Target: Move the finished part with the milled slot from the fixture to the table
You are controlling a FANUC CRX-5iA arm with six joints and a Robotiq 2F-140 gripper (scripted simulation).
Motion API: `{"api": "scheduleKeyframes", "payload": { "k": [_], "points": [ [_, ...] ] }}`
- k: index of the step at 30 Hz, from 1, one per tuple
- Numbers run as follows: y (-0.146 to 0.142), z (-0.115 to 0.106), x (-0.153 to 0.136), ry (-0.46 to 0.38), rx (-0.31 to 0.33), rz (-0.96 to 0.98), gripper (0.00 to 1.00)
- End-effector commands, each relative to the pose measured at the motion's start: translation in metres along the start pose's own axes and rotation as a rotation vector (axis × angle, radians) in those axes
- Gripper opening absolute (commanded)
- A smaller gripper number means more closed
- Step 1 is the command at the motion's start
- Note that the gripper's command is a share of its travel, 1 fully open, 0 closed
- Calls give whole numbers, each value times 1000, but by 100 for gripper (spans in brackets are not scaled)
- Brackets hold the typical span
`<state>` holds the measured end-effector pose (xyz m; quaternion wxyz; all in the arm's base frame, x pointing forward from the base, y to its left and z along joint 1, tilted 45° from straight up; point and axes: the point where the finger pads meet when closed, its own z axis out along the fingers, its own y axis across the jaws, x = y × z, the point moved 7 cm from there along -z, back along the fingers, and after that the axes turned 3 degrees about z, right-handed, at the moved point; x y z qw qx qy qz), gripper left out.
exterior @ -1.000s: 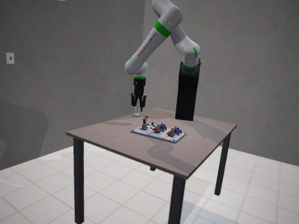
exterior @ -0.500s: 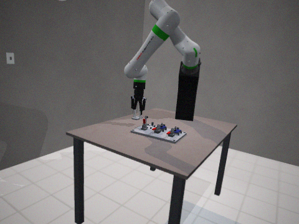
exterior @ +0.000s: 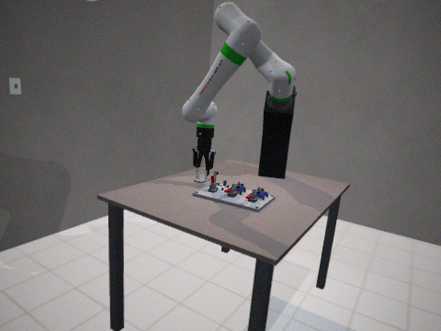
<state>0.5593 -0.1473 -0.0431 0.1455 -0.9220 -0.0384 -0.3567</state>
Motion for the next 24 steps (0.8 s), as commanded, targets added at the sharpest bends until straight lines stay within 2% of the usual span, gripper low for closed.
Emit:
{"api": "scheduleKeyframes", "payload": {
  "k": [1,10,24],
  "points": [
    [0,6,0,0,0,0,0],
    [0,16,0,0,0,0,0],
    [0,18,0,0,0,0,0]
  ]
}}
